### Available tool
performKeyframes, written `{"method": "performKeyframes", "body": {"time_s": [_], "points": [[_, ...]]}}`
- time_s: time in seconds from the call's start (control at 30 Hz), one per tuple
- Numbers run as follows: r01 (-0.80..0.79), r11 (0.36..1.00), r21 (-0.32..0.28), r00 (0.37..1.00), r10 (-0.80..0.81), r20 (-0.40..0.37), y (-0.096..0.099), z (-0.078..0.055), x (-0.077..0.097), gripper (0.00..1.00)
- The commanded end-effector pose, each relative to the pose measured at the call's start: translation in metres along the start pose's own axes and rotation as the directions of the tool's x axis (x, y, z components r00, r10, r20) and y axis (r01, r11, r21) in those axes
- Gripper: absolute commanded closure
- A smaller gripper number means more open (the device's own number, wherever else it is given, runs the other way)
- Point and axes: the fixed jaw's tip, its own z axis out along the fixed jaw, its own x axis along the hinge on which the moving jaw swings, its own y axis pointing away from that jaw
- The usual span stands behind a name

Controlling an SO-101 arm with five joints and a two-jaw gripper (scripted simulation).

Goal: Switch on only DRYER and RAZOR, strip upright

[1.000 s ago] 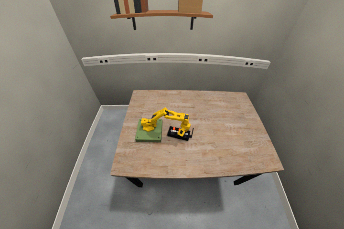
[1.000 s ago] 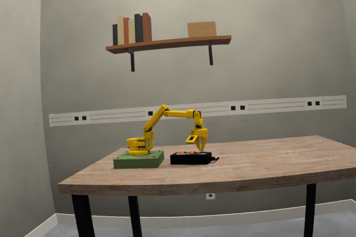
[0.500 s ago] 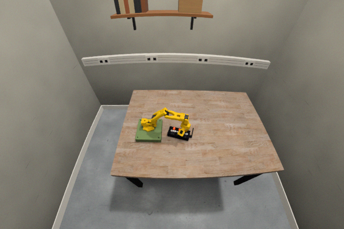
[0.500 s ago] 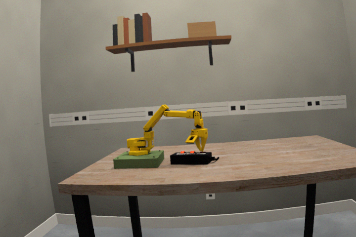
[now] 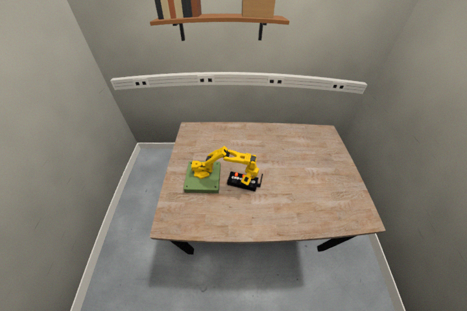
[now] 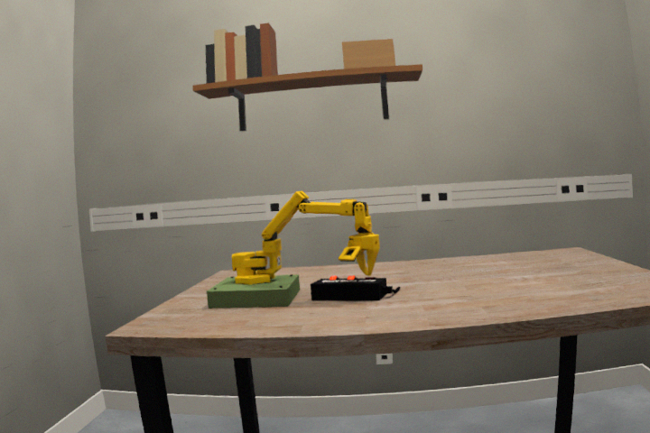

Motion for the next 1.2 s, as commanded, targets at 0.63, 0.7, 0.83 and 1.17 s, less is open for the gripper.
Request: {"method": "performKeyframes", "body": {"time_s": [0.63,0.7,0.83,1.17], "points": [[0.003,1.000,0.008,1.000,-0.003,0.002,-0.004,0.013,-0.004,1.00],[0.002,1.000,0.008,1.000,-0.002,0.002,-0.004,0.014,-0.004,1.00],[0.002,1.000,0.008,1.000,-0.002,0.002,-0.004,0.014,-0.004,1.00],[0.002,1.000,0.008,1.000,-0.002,0.002,-0.006,0.017,-0.004,1.00]]}}
